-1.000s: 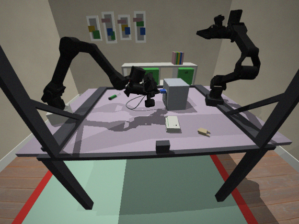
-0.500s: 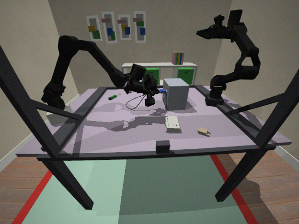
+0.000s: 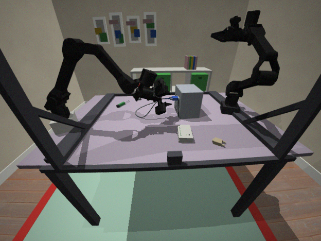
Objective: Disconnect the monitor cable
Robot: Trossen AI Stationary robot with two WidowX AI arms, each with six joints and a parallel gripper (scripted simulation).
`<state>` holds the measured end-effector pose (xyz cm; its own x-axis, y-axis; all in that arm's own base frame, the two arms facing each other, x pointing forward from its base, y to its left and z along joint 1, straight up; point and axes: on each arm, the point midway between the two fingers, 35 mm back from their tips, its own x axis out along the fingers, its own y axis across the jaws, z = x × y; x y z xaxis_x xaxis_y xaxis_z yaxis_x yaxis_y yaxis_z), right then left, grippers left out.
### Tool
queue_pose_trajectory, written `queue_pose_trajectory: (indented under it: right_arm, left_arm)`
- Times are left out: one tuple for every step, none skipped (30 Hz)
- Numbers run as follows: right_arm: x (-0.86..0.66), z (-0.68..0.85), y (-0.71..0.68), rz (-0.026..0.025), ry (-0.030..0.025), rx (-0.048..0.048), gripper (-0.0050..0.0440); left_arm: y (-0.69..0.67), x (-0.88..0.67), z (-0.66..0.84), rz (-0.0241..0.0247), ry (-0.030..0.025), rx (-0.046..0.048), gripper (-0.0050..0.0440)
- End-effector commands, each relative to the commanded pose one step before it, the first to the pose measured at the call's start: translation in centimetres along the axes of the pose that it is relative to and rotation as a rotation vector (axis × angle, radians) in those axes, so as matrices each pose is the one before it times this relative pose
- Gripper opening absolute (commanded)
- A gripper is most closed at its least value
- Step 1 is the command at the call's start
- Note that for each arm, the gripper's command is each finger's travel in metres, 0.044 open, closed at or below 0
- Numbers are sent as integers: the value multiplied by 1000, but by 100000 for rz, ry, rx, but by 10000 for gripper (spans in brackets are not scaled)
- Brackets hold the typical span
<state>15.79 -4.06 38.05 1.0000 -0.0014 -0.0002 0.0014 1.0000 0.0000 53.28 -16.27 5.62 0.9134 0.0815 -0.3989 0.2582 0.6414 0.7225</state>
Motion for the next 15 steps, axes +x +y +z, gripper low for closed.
queue_pose_trajectory:
  right_arm:
    - [-27,294,113,143,-142,-554,440]
    - [0,0,0,0,0,0,440]
    - [0,0,0,0,0,0,440]
    - [0,0,0,0,0,0,440]
    - [0,0,0,0,0,0,440]
    - [0,0,0,0,0,0,440]
    - [0,0,0,0,0,0,440]
    - [0,0,0,0,0,0,440]
    - [0,0,0,0,0,0,440]
    - [0,0,0,0,0,0,440]
    - [0,0,0,0,0,0,440]
    - [0,0,0,0,0,0,440]
    - [0,0,0,0,0,0,440]
    - [0,0,0,0,0,0,440]
    - [0,0,0,0,0,0,440]
  left_arm:
    - [1088,-360,1063,1471,-2276,-1787,384]
    - [0,0,0,0,0,0,408]
    - [0,0,0,0,0,0,432]
    - [0,0,0,0,0,0,440]
    - [0,0,0,0,0,0,440]
    - [0,0,0,0,0,0,440]
    - [0,0,0,0,0,0,440]
    - [0,0,0,0,0,0,440]
    - [0,0,0,0,0,0,440]
    - [0,0,0,0,0,0,440]
    - [0,0,0,0,0,0,440]
    - [0,0,0,0,0,0,440]
    - [0,0,0,0,0,0,440]
    - [-12,22,10,352,-127,557,440]
    - [-35,64,28,1058,-364,1666,440]
